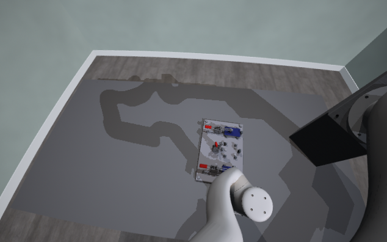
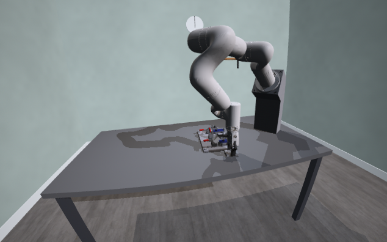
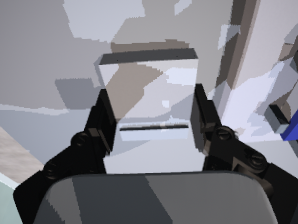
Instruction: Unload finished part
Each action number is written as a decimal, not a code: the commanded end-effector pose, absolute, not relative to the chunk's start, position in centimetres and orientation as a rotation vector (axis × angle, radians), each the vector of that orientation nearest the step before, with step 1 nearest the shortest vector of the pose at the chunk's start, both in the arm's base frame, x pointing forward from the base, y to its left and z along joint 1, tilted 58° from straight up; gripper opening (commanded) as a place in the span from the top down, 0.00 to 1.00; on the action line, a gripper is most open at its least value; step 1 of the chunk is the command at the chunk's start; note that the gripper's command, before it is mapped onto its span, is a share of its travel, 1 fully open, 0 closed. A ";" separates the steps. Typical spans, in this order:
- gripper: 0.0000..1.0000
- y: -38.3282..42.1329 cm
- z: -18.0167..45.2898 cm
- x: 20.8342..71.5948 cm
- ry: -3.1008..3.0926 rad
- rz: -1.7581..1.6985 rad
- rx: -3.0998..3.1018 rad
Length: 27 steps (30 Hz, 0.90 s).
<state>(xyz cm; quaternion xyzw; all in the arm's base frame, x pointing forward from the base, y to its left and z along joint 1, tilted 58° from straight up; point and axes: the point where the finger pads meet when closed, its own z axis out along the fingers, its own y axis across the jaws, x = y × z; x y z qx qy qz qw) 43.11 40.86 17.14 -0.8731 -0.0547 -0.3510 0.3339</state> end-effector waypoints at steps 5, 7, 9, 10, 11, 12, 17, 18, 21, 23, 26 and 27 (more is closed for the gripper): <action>1.00 41.0 17.0 43.2 -0.143 -0.916 -2.279; 1.00 41.0 17.0 43.3 -0.143 -0.916 -2.279; 1.00 41.0 17.0 43.3 -0.143 -0.916 -2.279; 1.00 41.1 17.0 43.3 -0.143 -0.916 -2.279; 1.00 41.1 17.0 43.3 -0.143 -0.916 -2.279; 1.00 41.1 16.9 43.3 -0.143 -0.916 -2.279; 1.00 41.1 16.9 43.3 -0.143 -0.916 -2.279; 1.00 41.1 16.9 43.3 -0.143 -0.916 -2.279; 1.00 41.1 16.9 43.3 -0.143 -0.916 -2.279; 1.00 41.1 16.9 43.3 -0.143 -0.916 -2.279; 1.00 41.1 16.9 43.3 -0.143 -0.916 -2.279; 1.00 41.1 16.9 43.3 -0.143 -0.916 -2.279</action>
